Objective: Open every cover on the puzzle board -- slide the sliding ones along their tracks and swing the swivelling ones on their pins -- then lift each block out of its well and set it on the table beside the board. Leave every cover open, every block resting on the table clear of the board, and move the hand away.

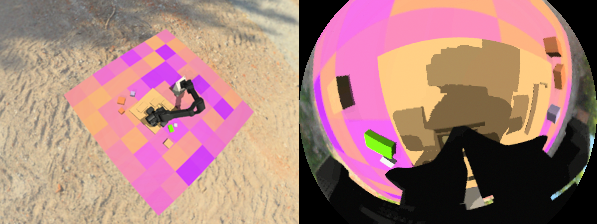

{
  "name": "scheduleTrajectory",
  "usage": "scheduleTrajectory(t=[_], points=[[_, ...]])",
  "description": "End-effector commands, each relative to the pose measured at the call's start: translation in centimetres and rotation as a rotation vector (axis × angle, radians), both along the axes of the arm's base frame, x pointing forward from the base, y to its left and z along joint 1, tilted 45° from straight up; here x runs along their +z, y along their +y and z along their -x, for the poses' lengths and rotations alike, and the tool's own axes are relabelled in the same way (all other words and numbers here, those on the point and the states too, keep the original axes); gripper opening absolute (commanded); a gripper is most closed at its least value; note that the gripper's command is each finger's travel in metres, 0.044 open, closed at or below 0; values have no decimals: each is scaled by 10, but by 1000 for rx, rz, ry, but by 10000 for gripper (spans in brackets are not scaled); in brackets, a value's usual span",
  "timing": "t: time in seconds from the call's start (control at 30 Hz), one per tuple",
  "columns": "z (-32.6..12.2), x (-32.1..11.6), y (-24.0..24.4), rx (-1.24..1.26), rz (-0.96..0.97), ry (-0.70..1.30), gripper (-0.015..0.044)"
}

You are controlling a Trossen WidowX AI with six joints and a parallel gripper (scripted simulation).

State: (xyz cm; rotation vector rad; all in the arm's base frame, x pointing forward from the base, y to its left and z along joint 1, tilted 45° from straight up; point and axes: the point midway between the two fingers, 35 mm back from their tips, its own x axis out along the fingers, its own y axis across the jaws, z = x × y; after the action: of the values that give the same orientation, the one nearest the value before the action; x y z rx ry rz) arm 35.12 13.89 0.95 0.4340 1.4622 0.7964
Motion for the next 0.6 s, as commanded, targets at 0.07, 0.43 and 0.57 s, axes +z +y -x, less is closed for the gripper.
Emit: scheduleTrajectory(t=[0.07, 0.43, 0.57], points=[[-4, 4, -2, -3, -5, 1, 0], [-8, 14, -12, -3, -4, 1, 0], [-9, 17, -15, -3, -3, 1, 0]])
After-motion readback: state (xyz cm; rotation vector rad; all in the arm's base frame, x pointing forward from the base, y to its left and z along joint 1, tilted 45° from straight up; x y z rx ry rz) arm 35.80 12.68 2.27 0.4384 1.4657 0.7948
